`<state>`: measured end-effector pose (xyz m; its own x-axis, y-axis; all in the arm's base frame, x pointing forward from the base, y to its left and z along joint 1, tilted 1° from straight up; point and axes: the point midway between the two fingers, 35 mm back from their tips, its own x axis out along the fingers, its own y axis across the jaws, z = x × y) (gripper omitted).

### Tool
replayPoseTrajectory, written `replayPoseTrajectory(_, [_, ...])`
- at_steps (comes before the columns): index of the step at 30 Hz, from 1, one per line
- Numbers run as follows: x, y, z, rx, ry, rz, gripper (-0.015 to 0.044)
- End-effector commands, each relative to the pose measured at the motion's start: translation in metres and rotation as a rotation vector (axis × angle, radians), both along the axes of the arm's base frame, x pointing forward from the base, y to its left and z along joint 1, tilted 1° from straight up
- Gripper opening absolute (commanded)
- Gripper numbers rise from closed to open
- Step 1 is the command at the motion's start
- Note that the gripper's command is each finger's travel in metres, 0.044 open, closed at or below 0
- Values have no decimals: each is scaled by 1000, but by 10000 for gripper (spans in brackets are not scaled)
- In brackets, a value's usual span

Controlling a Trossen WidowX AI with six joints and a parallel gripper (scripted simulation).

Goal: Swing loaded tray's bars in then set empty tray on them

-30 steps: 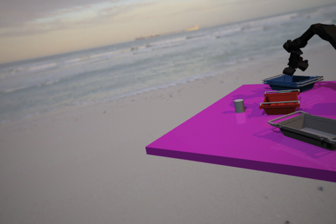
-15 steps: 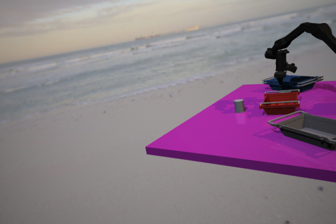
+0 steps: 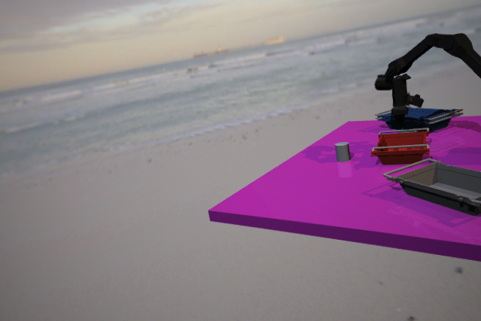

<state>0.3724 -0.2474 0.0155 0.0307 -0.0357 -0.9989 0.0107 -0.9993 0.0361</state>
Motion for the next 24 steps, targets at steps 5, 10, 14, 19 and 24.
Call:
replayPoseTrajectory(5, [-3, 3, -42, 15, 17, -3, 82])
replayPoseTrajectory(10, [-3, 7, -36, 15, 17, -3, 82])
replayPoseTrajectory(14, [-3, 16, -19, 16, 17, -3, 82])
replayPoseTrajectory(19, [-4, 32, -10, 18, 17, -3, 82])
replayPoseTrajectory(24, [-4, 49, -9, 19, 17, -3, 82])
